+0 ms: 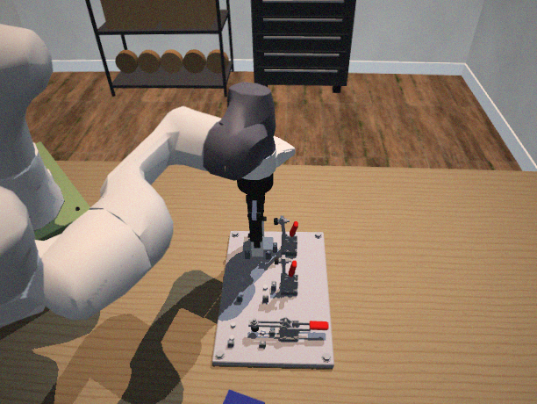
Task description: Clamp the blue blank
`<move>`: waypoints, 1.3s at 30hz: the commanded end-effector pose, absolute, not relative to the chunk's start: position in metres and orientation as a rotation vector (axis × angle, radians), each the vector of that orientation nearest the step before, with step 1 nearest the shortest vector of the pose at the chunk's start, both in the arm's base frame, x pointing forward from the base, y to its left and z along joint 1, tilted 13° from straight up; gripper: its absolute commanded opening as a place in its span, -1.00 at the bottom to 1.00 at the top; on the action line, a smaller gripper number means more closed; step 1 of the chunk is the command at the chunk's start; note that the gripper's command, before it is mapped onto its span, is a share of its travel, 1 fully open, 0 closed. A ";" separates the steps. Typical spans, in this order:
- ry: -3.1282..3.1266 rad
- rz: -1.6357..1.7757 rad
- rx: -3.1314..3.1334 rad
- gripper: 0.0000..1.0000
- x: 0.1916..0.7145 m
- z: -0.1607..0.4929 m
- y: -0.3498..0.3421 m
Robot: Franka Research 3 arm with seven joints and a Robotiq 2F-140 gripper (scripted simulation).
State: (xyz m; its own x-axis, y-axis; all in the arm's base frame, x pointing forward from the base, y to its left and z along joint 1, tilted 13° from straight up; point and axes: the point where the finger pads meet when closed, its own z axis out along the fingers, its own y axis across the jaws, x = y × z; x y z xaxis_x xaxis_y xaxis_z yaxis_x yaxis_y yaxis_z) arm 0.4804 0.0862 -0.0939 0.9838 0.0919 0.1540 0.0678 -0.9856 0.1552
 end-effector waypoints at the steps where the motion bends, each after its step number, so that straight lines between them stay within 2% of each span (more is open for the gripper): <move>1: 0.129 0.243 2.980 -1.00 0.481 -0.095 0.087; 39: 0.129 0.243 2.980 -1.00 0.479 -0.084 0.089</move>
